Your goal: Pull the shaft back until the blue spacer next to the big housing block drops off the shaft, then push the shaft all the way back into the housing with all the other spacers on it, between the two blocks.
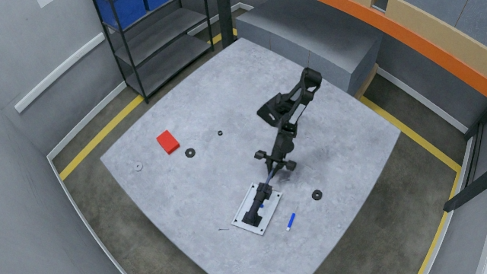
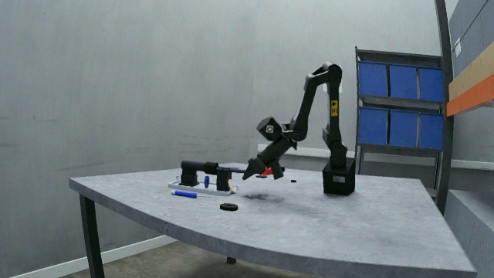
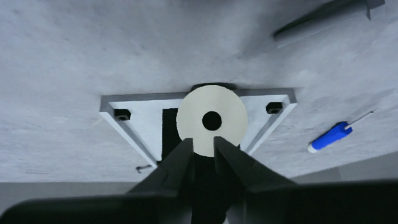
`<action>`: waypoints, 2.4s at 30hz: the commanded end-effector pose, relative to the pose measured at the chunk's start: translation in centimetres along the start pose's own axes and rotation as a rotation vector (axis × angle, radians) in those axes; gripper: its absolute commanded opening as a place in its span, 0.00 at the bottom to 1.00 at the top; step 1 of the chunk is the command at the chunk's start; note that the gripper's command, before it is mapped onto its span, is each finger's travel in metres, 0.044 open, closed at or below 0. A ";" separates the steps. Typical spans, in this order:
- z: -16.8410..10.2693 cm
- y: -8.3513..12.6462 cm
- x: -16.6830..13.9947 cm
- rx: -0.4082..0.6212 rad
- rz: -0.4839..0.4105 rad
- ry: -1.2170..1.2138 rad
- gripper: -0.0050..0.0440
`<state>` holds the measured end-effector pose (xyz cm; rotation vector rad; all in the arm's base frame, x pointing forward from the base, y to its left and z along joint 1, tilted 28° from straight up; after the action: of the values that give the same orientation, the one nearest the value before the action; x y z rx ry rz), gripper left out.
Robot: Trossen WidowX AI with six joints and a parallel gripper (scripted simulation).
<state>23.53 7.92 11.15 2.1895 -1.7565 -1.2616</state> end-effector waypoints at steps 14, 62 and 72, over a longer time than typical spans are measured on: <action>-1.4 -0.5 -0.5 0.034 -0.012 -0.001 0.00; -2.6 -1.6 -0.7 0.035 -0.012 0.000 0.00; -2.8 -1.8 -0.7 0.035 -0.013 0.000 0.00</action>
<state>25.90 8.04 11.59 2.1899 -1.7572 -1.2615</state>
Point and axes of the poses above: the point midway between the two fingers, 35 mm back from their tips, its own y axis back along the fingers, its own x axis across the jaws, z = x × y, the point moved 10 cm from there along y, back along the fingers, and after that the axes turned 10 degrees about -y, right-handed, at the moved point
